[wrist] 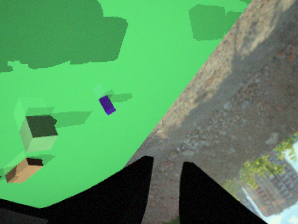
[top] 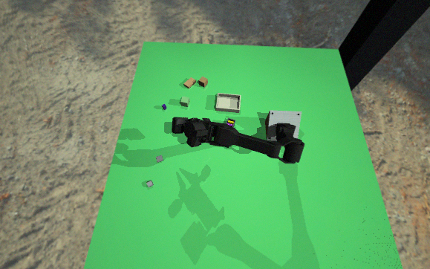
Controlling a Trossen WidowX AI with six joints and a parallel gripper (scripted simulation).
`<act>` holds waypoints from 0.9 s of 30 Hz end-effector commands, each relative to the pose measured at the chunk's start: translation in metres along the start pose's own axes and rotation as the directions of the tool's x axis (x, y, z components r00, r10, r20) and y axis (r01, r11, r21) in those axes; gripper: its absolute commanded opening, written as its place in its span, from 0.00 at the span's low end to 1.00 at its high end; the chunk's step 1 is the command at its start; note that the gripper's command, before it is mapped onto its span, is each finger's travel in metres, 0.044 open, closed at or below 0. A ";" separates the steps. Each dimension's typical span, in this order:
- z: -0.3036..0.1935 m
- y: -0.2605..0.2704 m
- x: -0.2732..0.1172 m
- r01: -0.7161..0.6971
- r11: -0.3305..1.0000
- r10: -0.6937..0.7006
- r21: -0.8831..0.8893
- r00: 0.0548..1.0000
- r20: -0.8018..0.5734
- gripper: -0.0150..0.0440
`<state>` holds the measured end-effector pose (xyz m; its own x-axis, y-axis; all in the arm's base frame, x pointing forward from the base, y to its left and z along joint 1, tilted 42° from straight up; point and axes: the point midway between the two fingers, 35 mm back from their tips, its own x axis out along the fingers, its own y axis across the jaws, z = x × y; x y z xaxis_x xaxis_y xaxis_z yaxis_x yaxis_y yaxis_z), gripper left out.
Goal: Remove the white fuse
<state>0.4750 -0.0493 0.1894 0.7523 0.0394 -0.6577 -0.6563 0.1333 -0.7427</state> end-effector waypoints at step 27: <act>-0.027 0.235 -0.052 -0.167 -0.564 0.638 0.809 0.534 0.555 0.36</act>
<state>0.2830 -0.0482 0.0449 0.0213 0.6400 -0.7681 0.2540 0.7396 0.6233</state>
